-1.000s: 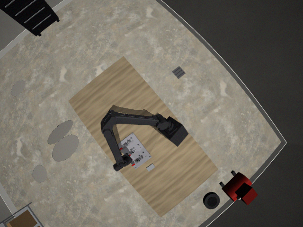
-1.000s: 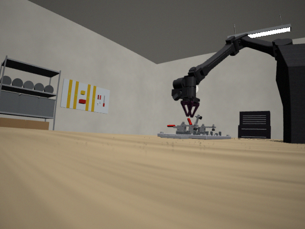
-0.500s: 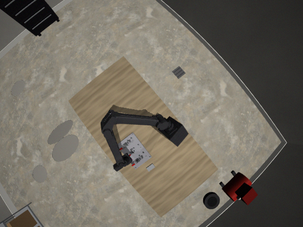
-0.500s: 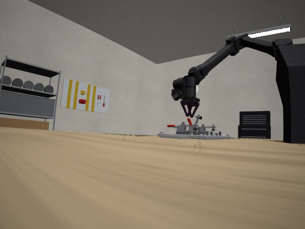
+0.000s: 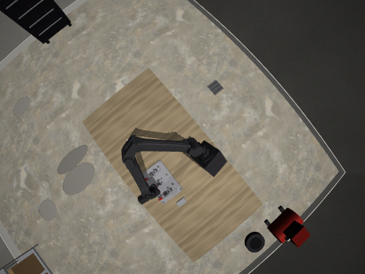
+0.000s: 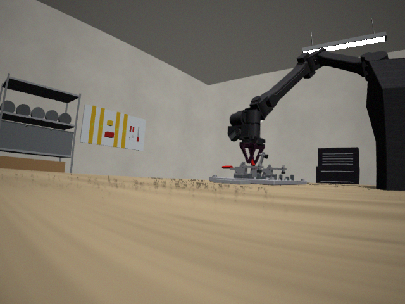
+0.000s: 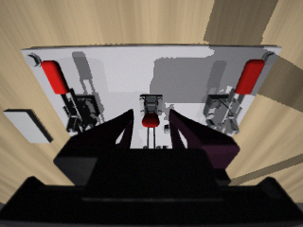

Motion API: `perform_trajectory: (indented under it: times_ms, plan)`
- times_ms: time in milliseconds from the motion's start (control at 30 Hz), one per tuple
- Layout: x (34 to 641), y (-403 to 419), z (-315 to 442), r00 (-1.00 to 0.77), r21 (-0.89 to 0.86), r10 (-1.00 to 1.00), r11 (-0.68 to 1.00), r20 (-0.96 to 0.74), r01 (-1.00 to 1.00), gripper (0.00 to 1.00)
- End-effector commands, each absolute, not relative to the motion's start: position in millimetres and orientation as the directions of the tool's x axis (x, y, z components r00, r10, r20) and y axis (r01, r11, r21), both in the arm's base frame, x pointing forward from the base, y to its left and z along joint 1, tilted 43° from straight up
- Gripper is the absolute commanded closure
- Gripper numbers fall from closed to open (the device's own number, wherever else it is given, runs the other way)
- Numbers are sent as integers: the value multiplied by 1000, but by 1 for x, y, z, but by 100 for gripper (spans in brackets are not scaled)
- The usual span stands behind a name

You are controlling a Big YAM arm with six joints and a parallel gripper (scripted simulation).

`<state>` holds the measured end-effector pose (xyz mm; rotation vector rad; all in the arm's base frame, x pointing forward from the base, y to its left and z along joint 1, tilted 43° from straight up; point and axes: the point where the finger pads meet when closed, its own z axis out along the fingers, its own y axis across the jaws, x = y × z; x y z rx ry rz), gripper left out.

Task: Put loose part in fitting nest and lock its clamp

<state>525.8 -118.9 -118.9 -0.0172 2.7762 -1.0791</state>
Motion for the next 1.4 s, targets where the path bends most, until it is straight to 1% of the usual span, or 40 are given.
perform_trajectory:
  times_ms: [0, 1067, 1100, 1367]
  plan:
    - [531, -133, -131, -988, -673, -64, 738, -141, 48, 55]
    - [525, -135, -135, -990, -673, -62, 738, -130, 42, 55]
    - [525, -135, -135, -990, -673, -62, 738, -130, 42, 100]
    - [525, -135, -135, -989, -674, -58, 738, -132, 47, 100]
